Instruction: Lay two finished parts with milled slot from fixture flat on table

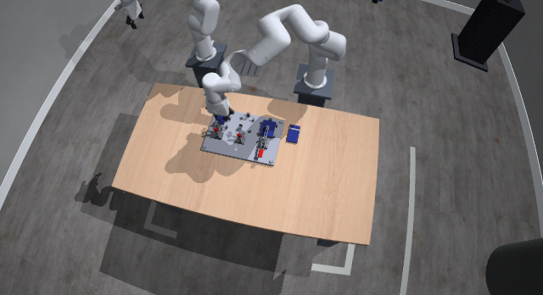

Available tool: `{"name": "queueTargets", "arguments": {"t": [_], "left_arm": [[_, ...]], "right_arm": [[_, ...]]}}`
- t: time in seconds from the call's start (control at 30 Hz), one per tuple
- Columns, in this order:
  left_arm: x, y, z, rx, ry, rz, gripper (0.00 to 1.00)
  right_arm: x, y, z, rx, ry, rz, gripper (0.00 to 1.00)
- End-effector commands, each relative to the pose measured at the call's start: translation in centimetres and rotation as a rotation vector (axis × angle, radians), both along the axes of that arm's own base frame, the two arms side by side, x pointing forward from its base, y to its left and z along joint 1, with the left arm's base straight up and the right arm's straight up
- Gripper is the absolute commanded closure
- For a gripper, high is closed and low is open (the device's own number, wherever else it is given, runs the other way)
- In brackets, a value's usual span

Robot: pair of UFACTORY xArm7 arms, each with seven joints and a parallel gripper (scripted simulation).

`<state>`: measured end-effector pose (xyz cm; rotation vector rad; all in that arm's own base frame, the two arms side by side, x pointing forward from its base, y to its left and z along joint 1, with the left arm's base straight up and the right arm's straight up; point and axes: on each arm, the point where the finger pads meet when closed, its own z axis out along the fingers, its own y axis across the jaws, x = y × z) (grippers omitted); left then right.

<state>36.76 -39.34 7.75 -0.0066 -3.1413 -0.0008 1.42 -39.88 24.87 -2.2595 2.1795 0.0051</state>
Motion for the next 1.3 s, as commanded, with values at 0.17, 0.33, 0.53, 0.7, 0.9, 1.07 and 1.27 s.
{"name": "queueTargets", "arguments": {"t": [0.17,0.33,0.53,0.7,0.9,1.07,1.27], "left_arm": [[0.1,-0.1,0.3,-0.004,-0.003,0.0,1.0],[-0.1,-0.1,0.9,-0.004,-0.003,0.0,1.0],[-0.4,-0.1,2.1,-0.004,-0.003,0.0,1.0],[-0.5,-0.1,2.7,-0.004,-0.003,0.0,1.0],[-0.7,-0.1,3.5,-0.004,-0.003,0.0,1.0],[-0.7,-0.1,3.6,-0.004,-0.003,0.0,1.0],[-0.7,-0.1,3.6,-0.004,-0.003,0.0,1.0]], "right_arm": [[0.0,-0.1,0.1,-0.004,-0.001,0.0,0.0],[0.0,-0.1,0.1,-0.004,-0.001,0.0,0.0],[0.0,-0.1,0.1,-0.004,-0.001,0.0,0.0],[0.0,-0.1,0.1,-0.004,-0.001,0.0,0.0],[0.0,-0.1,0.1,-0.004,-0.001,0.0,0.0],[0.0,-0.1,0.1,-0.004,-0.001,0.0,0.0],[0.0,-0.1,0.1,-0.004,-0.001,0.0,0.0]]}}
